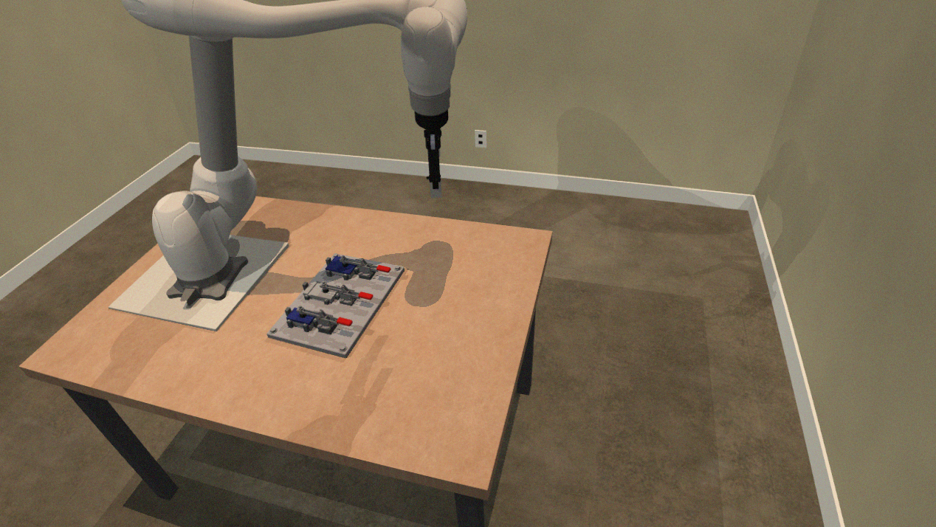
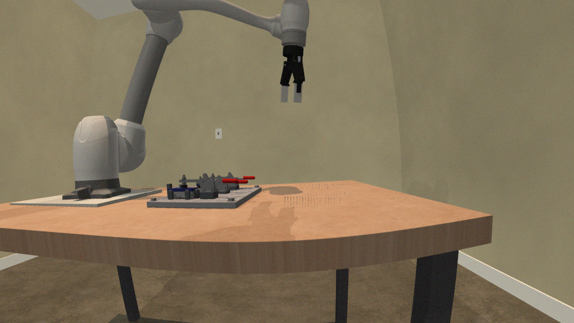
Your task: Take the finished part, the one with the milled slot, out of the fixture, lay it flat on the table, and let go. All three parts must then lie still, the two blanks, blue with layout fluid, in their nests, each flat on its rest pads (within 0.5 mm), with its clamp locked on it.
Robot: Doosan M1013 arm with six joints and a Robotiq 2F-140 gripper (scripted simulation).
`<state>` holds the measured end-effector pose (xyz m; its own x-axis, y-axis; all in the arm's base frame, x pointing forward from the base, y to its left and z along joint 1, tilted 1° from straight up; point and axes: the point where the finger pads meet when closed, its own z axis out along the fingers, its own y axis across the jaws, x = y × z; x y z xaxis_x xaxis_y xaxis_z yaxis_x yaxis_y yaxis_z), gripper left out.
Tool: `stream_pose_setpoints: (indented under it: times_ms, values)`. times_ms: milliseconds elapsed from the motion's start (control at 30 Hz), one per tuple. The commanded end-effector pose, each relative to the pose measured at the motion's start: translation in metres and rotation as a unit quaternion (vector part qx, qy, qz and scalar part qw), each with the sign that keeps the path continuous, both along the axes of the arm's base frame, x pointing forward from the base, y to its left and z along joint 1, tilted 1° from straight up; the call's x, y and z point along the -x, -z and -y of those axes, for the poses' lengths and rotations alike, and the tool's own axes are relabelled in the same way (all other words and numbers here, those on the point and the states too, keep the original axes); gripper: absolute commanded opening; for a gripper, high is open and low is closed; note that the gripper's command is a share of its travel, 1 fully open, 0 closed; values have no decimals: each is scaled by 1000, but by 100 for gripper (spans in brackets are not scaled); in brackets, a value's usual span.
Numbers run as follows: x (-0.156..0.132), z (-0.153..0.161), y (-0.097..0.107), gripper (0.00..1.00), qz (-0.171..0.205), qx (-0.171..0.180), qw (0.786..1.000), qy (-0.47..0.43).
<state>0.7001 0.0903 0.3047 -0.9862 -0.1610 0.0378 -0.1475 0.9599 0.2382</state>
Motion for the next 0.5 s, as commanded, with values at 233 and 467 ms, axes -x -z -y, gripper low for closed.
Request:
stream_pose_setpoints:
  times_ms: [233,467]
  values:
    - [45,34,16,100,15,17,999,-29]
    - [111,73,41,100,31,40,996,-72]
